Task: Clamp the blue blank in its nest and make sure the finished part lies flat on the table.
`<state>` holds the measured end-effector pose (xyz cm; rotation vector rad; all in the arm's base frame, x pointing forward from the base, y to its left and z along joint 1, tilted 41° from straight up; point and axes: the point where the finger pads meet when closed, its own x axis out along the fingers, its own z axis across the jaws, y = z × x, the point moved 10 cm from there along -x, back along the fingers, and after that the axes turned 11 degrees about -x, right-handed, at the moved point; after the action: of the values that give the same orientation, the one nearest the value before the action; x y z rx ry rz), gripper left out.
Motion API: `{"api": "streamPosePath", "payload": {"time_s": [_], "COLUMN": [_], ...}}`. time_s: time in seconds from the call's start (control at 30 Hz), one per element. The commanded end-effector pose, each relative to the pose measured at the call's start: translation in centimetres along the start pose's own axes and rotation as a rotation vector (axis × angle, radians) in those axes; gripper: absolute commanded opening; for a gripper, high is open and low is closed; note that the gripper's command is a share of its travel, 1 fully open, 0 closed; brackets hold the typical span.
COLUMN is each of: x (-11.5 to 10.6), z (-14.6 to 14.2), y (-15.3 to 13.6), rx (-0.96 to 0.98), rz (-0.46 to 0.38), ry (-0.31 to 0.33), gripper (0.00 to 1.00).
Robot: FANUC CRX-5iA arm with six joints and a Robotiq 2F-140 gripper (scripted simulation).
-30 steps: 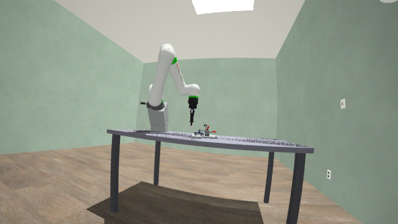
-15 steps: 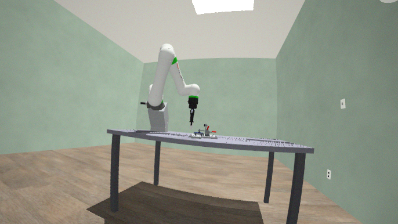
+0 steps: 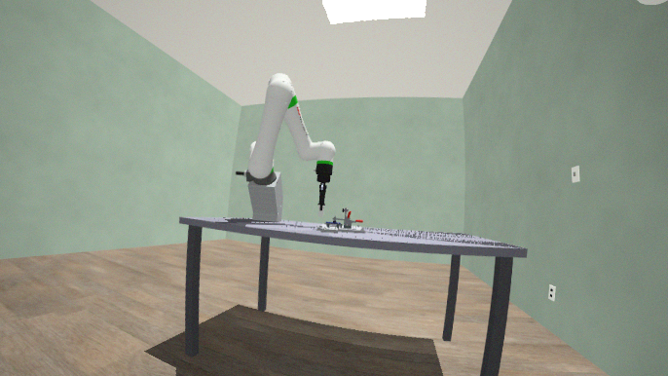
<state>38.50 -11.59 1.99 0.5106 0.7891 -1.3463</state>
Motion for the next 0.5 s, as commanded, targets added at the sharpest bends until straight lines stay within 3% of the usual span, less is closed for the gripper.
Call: {"api": "streamPosePath", "payload": {"time_s": [0.0, 0.47], "x": [0.0, 0.0], "z": [-0.1, -2.9], "y": [0.2, 5.4], "rx": [0.000, 0.000], "rz": [0.000, 0.000], "ry": [0.000, 0.000], "gripper": [0.00, 0.00]}}
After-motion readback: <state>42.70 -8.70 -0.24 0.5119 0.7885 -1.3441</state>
